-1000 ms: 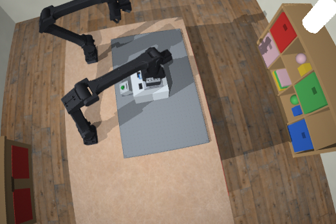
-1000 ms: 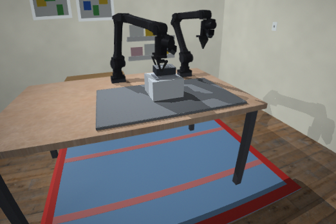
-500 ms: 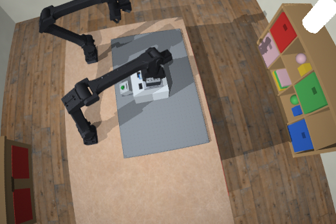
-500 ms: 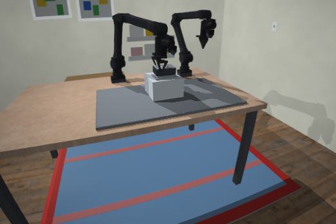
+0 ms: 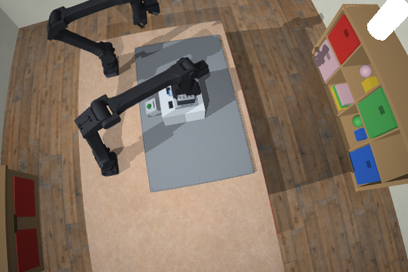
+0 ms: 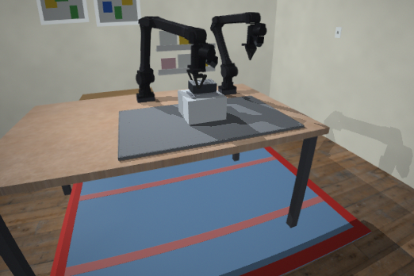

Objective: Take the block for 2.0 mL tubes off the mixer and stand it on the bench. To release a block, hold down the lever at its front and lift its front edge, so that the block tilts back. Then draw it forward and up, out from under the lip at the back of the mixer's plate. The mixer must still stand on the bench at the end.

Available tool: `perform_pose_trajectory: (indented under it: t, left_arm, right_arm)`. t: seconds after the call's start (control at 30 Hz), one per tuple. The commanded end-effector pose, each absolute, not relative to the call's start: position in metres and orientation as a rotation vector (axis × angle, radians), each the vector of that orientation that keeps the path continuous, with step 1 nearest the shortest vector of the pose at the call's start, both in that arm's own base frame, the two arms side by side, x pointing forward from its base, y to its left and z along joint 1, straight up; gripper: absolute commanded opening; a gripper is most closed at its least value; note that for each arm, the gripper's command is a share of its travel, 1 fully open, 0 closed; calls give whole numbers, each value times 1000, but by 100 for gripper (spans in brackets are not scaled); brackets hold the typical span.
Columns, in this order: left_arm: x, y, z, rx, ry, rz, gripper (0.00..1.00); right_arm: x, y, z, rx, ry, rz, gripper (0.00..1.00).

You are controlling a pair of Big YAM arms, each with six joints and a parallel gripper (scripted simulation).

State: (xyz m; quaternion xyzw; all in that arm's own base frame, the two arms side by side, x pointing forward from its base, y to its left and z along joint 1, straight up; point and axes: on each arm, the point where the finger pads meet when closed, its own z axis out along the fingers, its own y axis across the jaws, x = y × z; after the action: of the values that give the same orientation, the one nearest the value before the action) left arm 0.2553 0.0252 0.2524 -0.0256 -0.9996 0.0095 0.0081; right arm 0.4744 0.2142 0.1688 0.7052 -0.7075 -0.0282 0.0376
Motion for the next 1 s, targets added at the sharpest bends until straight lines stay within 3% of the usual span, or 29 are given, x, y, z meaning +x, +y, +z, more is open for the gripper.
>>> perform_pose_trajectory:
  t: [0.0, 0.97]
  left_arm:
    - [251, 27, 253, -62, -3116, 34, 0]
    - [250, 26, 252, -64, -3113, 36, 0]
  right_arm:
    - [493, 230, 235, 2280, -2247, -24, 0]
    - [502, 234, 213, 2269, -2237, -32, 0]
